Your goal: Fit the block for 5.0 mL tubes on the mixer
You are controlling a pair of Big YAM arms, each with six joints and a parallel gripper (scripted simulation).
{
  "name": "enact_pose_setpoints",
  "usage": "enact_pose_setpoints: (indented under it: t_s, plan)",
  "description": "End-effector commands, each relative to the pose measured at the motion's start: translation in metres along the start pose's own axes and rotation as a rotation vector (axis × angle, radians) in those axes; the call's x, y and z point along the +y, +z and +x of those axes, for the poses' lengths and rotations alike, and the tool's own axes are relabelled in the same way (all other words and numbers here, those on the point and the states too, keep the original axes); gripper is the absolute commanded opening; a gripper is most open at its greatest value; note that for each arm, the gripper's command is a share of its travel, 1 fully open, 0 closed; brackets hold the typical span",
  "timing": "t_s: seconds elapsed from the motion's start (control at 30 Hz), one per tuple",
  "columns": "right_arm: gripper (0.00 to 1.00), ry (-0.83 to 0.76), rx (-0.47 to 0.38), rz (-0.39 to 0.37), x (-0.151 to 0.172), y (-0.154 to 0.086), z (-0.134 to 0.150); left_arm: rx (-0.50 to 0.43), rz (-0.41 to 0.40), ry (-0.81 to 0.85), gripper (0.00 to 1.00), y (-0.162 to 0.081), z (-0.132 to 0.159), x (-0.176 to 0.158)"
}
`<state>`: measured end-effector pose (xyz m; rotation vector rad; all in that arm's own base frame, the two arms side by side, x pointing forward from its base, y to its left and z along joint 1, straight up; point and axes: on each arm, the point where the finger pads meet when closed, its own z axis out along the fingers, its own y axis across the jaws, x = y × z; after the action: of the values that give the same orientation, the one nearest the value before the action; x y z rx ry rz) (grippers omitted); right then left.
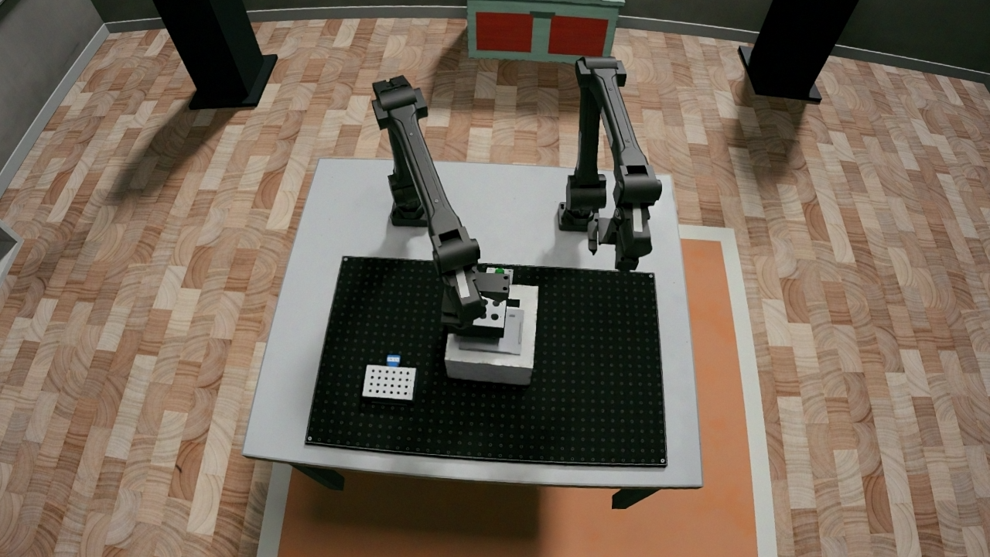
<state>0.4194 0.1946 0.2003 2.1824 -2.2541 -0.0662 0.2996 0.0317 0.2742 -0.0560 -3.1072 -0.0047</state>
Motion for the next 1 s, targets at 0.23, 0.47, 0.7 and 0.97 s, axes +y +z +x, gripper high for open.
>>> enact_pose_setpoints:
  t_s: [0.23, 0.47, 0.7, 0.97]
  plan:
    - [0.00, 0.016, -0.070, 0.094, -0.020, -0.053, -0.042, -0.033, -0.004, -0.007, 1.00, -0.017, -0.006, -0.001]
    - [0.00, 0.021, -0.060, 0.099, -0.027, -0.052, -0.050, -0.033, -0.004, -0.007, 1.00, -0.016, -0.006, -0.001]
    - [0.00, 0.013, -0.066, 0.091, -0.029, -0.044, -0.043, -0.032, -0.004, -0.007, 1.00, -0.016, -0.006, -0.001]
    - [0.00, -0.016, -0.068, 0.089, -0.016, -0.046, -0.047, -0.032, -0.004, -0.008, 1.00, -0.015, -0.006, -0.001]
